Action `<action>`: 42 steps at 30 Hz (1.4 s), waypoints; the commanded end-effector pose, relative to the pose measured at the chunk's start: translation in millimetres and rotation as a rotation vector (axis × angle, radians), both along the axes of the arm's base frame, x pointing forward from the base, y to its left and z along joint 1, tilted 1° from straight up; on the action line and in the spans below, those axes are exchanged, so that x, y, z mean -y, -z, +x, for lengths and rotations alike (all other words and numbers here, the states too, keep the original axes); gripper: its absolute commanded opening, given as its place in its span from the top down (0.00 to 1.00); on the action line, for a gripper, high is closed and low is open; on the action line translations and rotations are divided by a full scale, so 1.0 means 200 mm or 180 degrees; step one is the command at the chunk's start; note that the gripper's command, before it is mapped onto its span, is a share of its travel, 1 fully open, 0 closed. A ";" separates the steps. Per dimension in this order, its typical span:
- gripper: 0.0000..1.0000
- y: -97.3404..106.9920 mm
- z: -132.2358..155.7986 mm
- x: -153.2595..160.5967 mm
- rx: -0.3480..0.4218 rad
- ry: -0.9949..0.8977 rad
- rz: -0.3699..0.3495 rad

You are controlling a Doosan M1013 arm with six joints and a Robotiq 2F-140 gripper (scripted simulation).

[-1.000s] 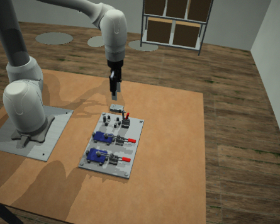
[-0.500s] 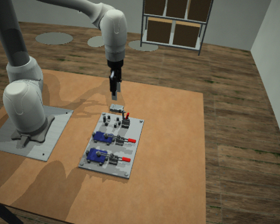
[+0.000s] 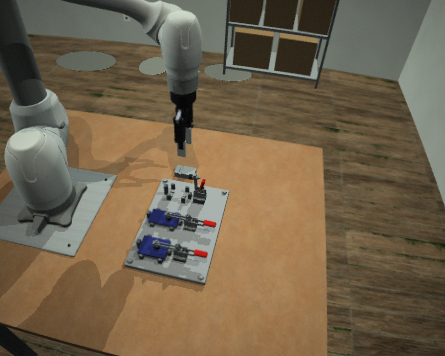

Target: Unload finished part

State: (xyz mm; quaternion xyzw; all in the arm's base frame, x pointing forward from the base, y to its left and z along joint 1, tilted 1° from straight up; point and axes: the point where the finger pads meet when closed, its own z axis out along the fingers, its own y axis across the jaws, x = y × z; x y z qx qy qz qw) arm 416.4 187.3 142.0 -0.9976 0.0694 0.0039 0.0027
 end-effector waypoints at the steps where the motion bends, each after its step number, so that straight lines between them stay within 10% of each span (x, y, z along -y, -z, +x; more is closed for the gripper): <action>1: 0.60 -0.04 0.00 0.00 0.0000 0.0000 0.0001; 20: 0.60 -0.29 0.00 0.00 0.0000 0.0000 0.0001; 42: 0.60 -0.34 0.00 0.00 0.0000 0.0000 0.0001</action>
